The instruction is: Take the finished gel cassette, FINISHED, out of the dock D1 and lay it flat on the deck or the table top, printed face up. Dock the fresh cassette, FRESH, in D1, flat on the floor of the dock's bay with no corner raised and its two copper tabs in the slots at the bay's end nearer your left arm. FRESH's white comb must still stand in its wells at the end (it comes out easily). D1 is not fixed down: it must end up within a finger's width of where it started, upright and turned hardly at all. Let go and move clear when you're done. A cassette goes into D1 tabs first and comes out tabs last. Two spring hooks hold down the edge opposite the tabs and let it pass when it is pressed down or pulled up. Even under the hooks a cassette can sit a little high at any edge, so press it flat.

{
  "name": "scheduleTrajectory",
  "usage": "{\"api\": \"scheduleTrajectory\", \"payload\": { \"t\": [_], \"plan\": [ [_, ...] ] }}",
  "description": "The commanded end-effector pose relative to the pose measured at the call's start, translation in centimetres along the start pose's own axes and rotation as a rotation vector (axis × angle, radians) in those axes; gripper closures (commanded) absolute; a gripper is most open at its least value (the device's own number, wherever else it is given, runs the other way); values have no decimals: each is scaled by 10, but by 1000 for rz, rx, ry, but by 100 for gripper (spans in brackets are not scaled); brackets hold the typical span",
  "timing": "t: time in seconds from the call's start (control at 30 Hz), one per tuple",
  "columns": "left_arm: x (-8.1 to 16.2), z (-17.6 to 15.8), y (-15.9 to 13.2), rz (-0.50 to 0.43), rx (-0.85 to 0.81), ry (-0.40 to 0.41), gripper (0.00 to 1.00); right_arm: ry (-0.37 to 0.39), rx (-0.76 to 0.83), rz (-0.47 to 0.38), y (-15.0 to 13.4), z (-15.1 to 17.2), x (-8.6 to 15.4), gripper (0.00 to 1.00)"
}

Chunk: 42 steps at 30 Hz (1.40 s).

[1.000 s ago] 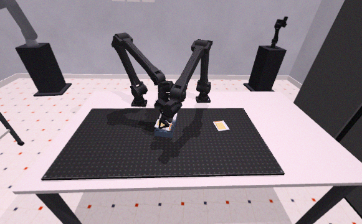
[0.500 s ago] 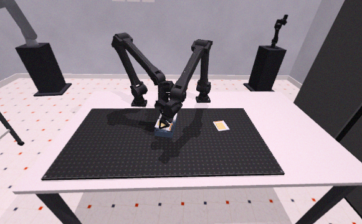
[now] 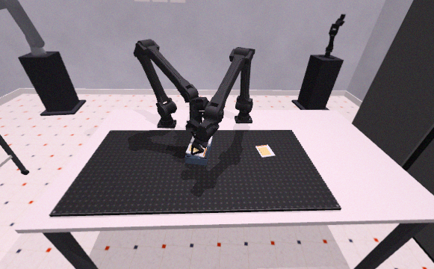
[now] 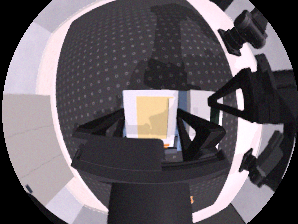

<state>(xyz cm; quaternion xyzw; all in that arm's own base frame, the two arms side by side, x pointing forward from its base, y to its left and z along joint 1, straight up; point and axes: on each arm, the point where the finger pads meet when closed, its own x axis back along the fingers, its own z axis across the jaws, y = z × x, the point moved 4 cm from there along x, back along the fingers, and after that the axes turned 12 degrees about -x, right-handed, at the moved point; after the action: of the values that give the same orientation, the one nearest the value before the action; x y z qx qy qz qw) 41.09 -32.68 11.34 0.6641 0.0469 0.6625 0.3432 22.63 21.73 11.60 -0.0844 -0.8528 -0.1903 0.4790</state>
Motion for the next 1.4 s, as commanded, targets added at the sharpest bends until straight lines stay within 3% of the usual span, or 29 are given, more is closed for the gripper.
{"api": "scheduleTrajectory", "payload": {
  "t": [0.0, 1.37],
  "plan": [
    [5, 1, -4, -1, -6, 11, 100, 81, 70, 151, -52, 37, -40, 100],
    [8, 0, -9, -1, -6, 11, 100, 81, 70, 151, -52, 37, -40, 100]
  ]
}}
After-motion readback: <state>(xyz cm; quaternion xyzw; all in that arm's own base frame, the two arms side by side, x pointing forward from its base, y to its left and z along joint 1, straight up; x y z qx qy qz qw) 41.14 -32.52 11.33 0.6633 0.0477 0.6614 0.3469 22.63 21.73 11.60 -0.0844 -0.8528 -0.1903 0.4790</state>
